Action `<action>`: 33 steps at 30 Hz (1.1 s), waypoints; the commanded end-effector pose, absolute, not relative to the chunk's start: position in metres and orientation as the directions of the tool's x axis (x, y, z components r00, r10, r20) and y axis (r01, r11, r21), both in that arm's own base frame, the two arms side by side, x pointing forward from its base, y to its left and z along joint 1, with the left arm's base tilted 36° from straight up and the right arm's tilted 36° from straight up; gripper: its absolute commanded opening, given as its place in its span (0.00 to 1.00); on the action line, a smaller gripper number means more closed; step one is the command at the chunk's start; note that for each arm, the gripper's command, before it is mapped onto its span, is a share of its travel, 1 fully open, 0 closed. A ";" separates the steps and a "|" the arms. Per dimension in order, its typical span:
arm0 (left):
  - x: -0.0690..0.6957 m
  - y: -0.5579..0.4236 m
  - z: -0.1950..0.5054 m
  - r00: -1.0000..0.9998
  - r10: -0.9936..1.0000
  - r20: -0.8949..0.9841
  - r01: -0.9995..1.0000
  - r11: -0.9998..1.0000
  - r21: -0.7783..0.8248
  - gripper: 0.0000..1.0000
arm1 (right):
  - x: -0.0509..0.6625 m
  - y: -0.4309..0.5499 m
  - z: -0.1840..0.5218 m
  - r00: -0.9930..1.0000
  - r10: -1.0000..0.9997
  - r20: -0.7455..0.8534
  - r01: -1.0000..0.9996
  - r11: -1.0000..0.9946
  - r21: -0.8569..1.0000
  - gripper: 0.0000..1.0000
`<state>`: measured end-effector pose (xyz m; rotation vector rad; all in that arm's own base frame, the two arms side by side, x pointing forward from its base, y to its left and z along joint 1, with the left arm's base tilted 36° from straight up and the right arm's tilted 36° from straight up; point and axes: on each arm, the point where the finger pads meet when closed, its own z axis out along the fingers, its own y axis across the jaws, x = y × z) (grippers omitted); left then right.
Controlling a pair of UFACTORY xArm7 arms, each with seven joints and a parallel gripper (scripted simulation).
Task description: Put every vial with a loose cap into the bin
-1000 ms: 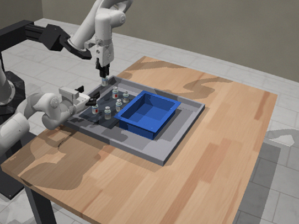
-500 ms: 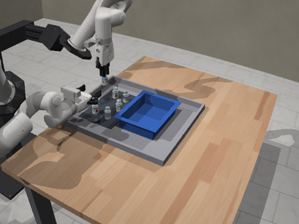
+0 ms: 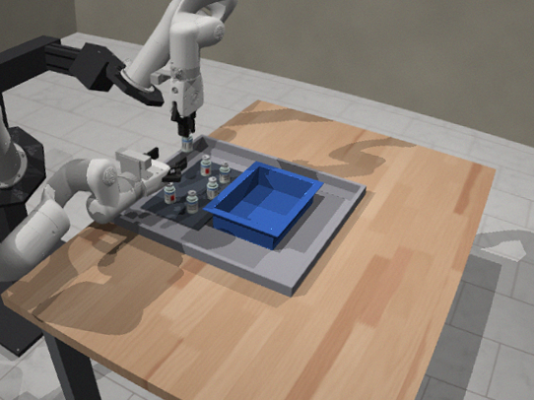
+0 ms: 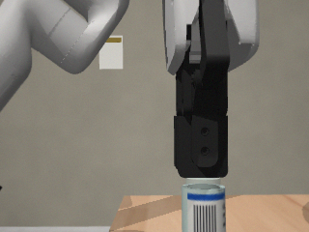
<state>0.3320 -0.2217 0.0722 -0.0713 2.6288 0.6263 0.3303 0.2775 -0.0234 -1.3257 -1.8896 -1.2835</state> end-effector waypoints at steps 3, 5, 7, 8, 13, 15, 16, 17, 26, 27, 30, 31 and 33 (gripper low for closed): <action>0.332 -0.224 0.073 -0.903 0.051 -0.426 -0.145 0.898 0.415 0.23 | 0.330 0.293 -0.028 -0.408 0.436 0.802 0.906 0.087 0.413 1.00; 0.332 -0.224 0.073 -0.903 0.051 -0.426 -0.145 0.898 0.415 0.23 | 0.331 0.298 -0.031 -0.408 0.436 0.802 0.906 0.087 0.414 1.00; 0.332 -0.224 0.073 -0.903 0.051 -0.426 -0.145 0.898 0.415 0.23 | 0.332 0.303 -0.033 -0.408 0.436 0.802 0.906 0.086 0.414 1.00; 0.332 -0.224 0.073 -0.903 0.051 -0.426 -0.145 0.898 0.415 0.23 | 0.332 0.305 -0.034 -0.408 0.436 0.802 0.906 0.086 0.414 1.00; 0.332 -0.224 0.073 -0.903 0.051 -0.426 -0.145 0.898 0.415 0.23 | 0.331 0.303 -0.033 -0.408 0.436 0.803 0.907 0.087 0.413 1.00; 0.332 -0.224 0.073 -0.903 0.051 -0.426 -0.145 0.898 0.415 0.23 | 0.332 0.308 -0.036 -0.408 0.436 0.802 0.906 0.087 0.413 1.00; 0.332 -0.224 0.073 -0.903 0.051 -0.426 -0.145 0.898 0.415 0.23 | 0.332 0.310 -0.037 -0.408 0.436 0.802 0.906 0.087 0.413 1.00; 0.332 -0.224 0.073 -0.903 0.051 -0.426 -0.145 0.898 0.415 0.23 | 0.333 0.313 -0.038 -0.408 0.436 0.802 0.906 0.087 0.413 1.00; 0.332 -0.225 0.073 -0.903 0.051 -0.426 -0.145 0.898 0.415 0.23 | 0.336 0.334 -0.049 -0.409 0.436 0.802 0.906 0.087 0.414 1.00; 0.332 -0.225 0.073 -0.903 0.051 -0.426 -0.145 0.898 0.415 0.23 | 0.336 0.334 -0.049 -0.409 0.436 0.802 0.906 0.087 0.414 1.00; 0.332 -0.225 0.073 -0.903 0.051 -0.426 -0.145 0.898 0.415 0.23 | 0.335 0.329 -0.046 -0.408 0.436 0.803 0.906 0.087 0.413 1.00; 0.332 -0.225 0.073 -0.903 0.051 -0.426 -0.145 0.898 0.415 0.23 | 0.335 0.330 -0.047 -0.408 0.436 0.803 0.906 0.087 0.413 1.00; 0.332 -0.225 0.074 -0.903 0.051 -0.426 -0.145 0.898 0.415 0.23 | 0.335 0.334 -0.049 -0.407 0.436 0.803 0.907 0.086 0.413 1.00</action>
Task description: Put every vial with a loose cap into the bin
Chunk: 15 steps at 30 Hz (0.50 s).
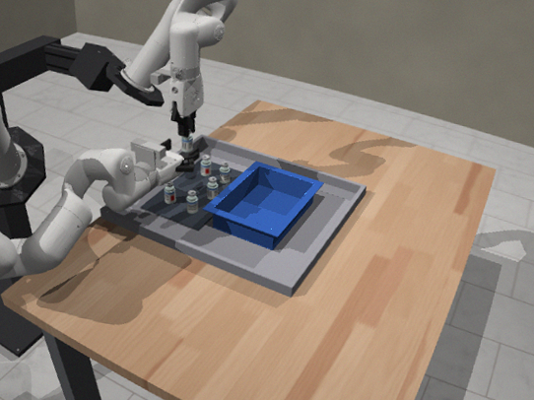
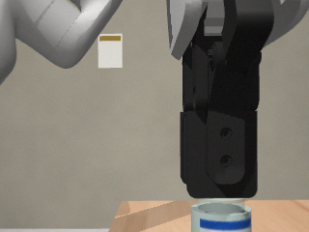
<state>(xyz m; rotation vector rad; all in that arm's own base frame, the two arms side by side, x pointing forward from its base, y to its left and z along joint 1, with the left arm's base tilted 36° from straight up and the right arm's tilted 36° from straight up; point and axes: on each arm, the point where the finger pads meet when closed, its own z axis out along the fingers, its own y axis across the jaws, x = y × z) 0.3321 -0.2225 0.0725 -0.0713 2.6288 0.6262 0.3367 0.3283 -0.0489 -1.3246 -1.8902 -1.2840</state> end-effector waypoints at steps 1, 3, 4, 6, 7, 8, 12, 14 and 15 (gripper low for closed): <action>0.332 -0.225 0.074 -0.903 0.051 -0.426 -0.145 0.898 0.415 0.23 | 0.336 0.336 -0.050 -0.407 0.436 0.803 0.907 0.086 0.413 1.00; 0.332 -0.225 0.074 -0.903 0.051 -0.426 -0.145 0.898 0.415 0.23 | 0.336 0.339 -0.052 -0.407 0.436 0.803 0.907 0.086 0.413 1.00; 0.332 -0.225 0.074 -0.903 0.051 -0.426 -0.145 0.898 0.415 0.23 | 0.336 0.341 -0.053 -0.407 0.436 0.803 0.907 0.086 0.413 1.00; 0.332 -0.225 0.074 -0.903 0.051 -0.426 -0.145 0.898 0.415 0.23 | 0.337 0.345 -0.054 -0.407 0.436 0.803 0.907 0.085 0.413 1.00; 0.332 -0.225 0.074 -0.903 0.051 -0.426 -0.145 0.898 0.415 0.23 | 0.337 0.347 -0.055 -0.407 0.436 0.803 0.907 0.085 0.413 1.00; 0.332 -0.225 0.074 -0.903 0.051 -0.426 -0.145 0.898 0.415 0.23 | 0.337 0.348 -0.056 -0.406 0.436 0.803 0.907 0.085 0.413 1.00; 0.331 -0.225 0.074 -0.903 0.051 -0.426 -0.145 0.898 0.415 0.23 | 0.338 0.352 -0.058 -0.406 0.436 0.803 0.907 0.084 0.413 1.00; 0.332 -0.225 0.074 -0.903 0.051 -0.426 -0.145 0.898 0.415 0.23 | 0.337 0.346 -0.055 -0.406 0.436 0.803 0.907 0.085 0.413 1.00; 0.332 -0.224 0.073 -0.903 0.051 -0.426 -0.145 0.898 0.415 0.23 | 0.337 0.347 -0.055 -0.406 0.436 0.803 0.907 0.085 0.413 1.00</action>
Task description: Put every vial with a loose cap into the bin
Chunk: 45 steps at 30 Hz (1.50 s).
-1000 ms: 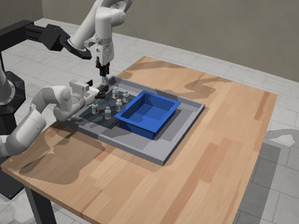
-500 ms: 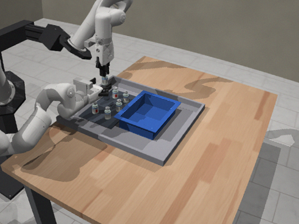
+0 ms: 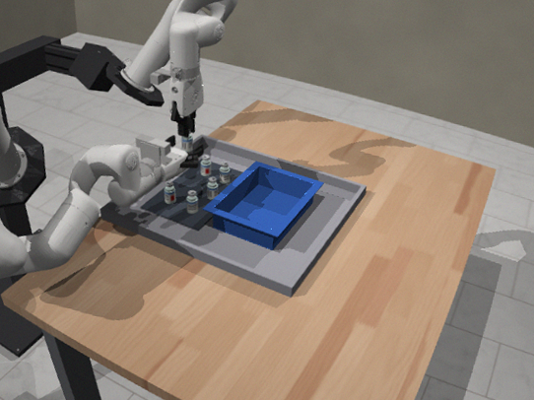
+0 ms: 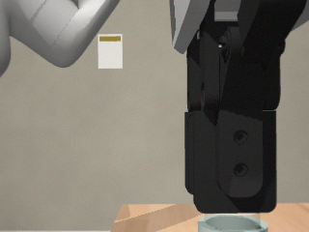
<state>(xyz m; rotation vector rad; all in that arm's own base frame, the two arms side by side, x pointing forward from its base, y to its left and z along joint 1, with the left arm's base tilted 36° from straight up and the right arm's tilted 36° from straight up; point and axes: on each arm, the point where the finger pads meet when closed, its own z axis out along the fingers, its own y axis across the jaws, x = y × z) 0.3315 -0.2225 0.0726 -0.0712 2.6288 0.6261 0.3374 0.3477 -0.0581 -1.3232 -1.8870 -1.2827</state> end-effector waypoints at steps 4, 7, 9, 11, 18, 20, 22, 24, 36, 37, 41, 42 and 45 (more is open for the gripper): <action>0.332 -0.224 0.073 -0.903 0.051 -0.426 -0.145 0.898 0.415 0.23 | 0.337 0.348 -0.056 -0.406 0.436 0.803 0.907 0.085 0.413 1.00; 0.332 -0.224 0.073 -0.903 0.051 -0.426 -0.145 0.898 0.415 0.23 | 0.337 0.350 -0.057 -0.406 0.436 0.803 0.907 0.085 0.413 1.00; 0.332 -0.224 0.073 -0.903 0.051 -0.426 -0.145 0.898 0.415 0.23 | 0.338 0.350 -0.058 -0.406 0.436 0.803 0.907 0.085 0.413 1.00; 0.332 -0.224 0.073 -0.903 0.051 -0.426 -0.145 0.898 0.415 0.23 | 0.338 0.351 -0.058 -0.406 0.436 0.803 0.907 0.085 0.413 1.00; 0.332 -0.224 0.073 -0.903 0.051 -0.426 -0.145 0.898 0.415 0.23 | 0.338 0.350 -0.058 -0.406 0.436 0.803 0.907 0.085 0.413 0.00; 0.332 -0.224 0.074 -0.903 0.051 -0.426 -0.145 0.898 0.415 0.23 | 0.338 0.351 -0.058 -0.406 0.436 0.803 0.907 0.085 0.413 0.00; 0.332 -0.224 0.074 -0.903 0.051 -0.426 -0.145 0.898 0.415 0.23 | 0.338 0.351 -0.058 -0.406 0.436 0.803 0.907 0.085 0.413 0.00; 0.332 -0.224 0.074 -0.903 0.051 -0.426 -0.145 0.898 0.415 0.23 | 0.338 0.351 -0.058 -0.406 0.436 0.803 0.907 0.085 0.413 0.00; 0.332 -0.224 0.074 -0.903 0.051 -0.426 -0.146 0.898 0.415 0.23 | 0.338 0.351 -0.058 -0.406 0.435 0.803 0.907 0.086 0.413 0.00; 0.332 -0.224 0.074 -0.903 0.051 -0.426 -0.146 0.898 0.415 0.23 | 0.338 0.351 -0.058 -0.406 0.435 0.803 0.907 0.086 0.413 0.00; 0.332 -0.225 0.073 -0.903 0.051 -0.426 -0.146 0.898 0.415 0.23 | 0.338 0.351 -0.058 -0.406 0.435 0.803 0.907 0.086 0.413 0.00; 0.332 -0.225 0.073 -0.903 0.051 -0.426 -0.146 0.898 0.415 0.23 | 0.338 0.351 -0.058 -0.406 0.435 0.803 0.907 0.086 0.413 0.00; 0.331 -0.225 0.073 -0.903 0.051 -0.426 -0.146 0.898 0.415 0.23 | 0.338 0.352 -0.058 -0.406 0.435 0.803 0.907 0.086 0.413 0.00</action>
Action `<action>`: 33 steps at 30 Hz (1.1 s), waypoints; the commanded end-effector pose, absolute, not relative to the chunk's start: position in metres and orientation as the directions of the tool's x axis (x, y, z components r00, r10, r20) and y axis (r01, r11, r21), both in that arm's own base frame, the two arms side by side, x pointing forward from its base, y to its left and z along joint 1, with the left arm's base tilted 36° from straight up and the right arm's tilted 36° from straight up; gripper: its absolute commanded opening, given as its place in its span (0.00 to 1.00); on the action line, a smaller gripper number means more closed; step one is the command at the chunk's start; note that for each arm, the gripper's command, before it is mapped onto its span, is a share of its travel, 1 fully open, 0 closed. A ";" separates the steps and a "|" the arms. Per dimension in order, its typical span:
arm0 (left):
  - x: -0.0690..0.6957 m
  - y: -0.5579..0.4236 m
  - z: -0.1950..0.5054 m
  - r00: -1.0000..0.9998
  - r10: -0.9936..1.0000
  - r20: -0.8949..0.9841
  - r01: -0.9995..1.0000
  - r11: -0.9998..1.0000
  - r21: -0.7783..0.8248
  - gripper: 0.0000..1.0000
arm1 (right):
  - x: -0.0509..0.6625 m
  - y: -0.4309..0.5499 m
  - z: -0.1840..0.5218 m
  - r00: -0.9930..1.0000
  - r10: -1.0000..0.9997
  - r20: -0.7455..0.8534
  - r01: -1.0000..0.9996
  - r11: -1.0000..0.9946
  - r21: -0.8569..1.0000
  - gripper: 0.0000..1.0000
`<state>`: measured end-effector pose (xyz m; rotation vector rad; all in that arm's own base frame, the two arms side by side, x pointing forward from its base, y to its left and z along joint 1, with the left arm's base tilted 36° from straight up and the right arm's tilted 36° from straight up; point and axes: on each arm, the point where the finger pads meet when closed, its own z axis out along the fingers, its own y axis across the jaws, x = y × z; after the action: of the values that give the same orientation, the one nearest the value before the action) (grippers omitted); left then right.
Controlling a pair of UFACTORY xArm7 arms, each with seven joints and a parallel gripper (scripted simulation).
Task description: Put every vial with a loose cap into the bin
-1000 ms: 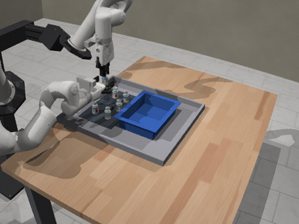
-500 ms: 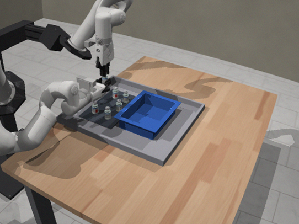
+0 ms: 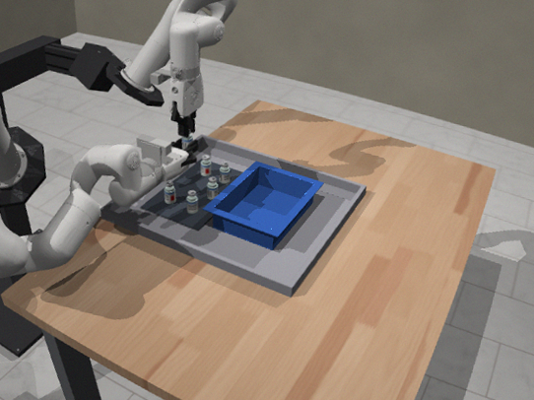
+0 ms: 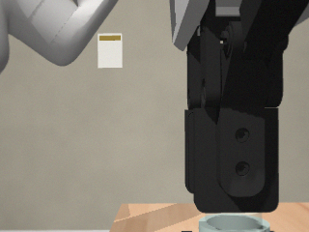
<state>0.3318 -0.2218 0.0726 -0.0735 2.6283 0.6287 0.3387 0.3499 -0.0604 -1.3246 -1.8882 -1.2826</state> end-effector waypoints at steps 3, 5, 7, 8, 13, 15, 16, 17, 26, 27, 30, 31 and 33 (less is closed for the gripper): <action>0.331 -0.225 0.073 -0.903 0.051 -0.426 -0.146 0.898 0.415 0.23 | 0.338 0.352 -0.058 -0.406 0.435 0.803 0.907 0.086 0.413 0.00; 0.332 -0.224 0.074 -0.903 0.050 -0.426 -0.146 0.898 0.416 0.23 | 0.338 0.351 -0.058 -0.407 0.436 0.803 0.907 0.086 0.413 0.00; 0.332 -0.224 0.074 -0.903 0.050 -0.426 -0.146 0.898 0.416 0.23 | 0.338 0.351 -0.058 -0.407 0.436 0.803 0.907 0.085 0.413 0.00; 0.332 -0.224 0.074 -0.903 0.050 -0.426 -0.146 0.898 0.416 0.23 | 0.338 0.352 -0.058 -0.407 0.436 0.803 0.907 0.085 0.413 0.00; 0.332 -0.224 0.074 -0.903 0.050 -0.426 -0.146 0.898 0.416 0.23 | 0.338 0.352 -0.058 -0.407 0.436 0.803 0.906 0.085 0.414 0.00; 0.332 -0.224 0.074 -0.903 0.050 -0.426 -0.146 0.898 0.416 0.23 | 0.338 0.352 -0.058 -0.408 0.436 0.803 0.906 0.085 0.414 0.00; 0.332 -0.224 0.074 -0.903 0.050 -0.426 -0.146 0.898 0.416 0.23 | 0.338 0.352 -0.058 -0.408 0.436 0.802 0.906 0.085 0.414 0.00; 0.332 -0.224 0.074 -0.903 0.050 -0.426 -0.146 0.898 0.416 0.23 | 0.339 0.352 -0.058 -0.408 0.436 0.802 0.906 0.085 0.415 0.00; 0.332 -0.224 0.074 -0.900 0.030 -0.434 -0.166 0.899 0.406 0.23 | 0.338 0.352 -0.058 -0.408 0.435 0.803 0.906 0.085 0.414 0.00; 0.332 -0.224 0.074 -0.900 0.027 -0.436 -0.169 0.899 0.405 0.23 | 0.338 0.352 -0.058 -0.408 0.435 0.803 0.906 0.085 0.414 0.00; 0.332 -0.225 0.073 -0.898 0.017 -0.440 -0.179 0.899 0.400 0.23 | 0.338 0.352 -0.058 -0.408 0.435 0.803 0.906 0.085 0.414 0.00; 0.332 -0.225 0.073 -0.897 0.014 -0.441 -0.182 0.899 0.399 0.23 | 0.338 0.352 -0.058 -0.408 0.435 0.803 0.906 0.085 0.414 0.00; 0.332 -0.225 0.073 -0.896 0.008 -0.444 -0.188 0.899 0.396 0.23 | 0.338 0.352 -0.058 -0.408 0.435 0.803 0.906 0.085 0.414 0.00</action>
<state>0.3324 -0.2223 0.0727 -0.1186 2.6223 0.6168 0.3392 0.3499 -0.0601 -1.3252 -1.8893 -1.2839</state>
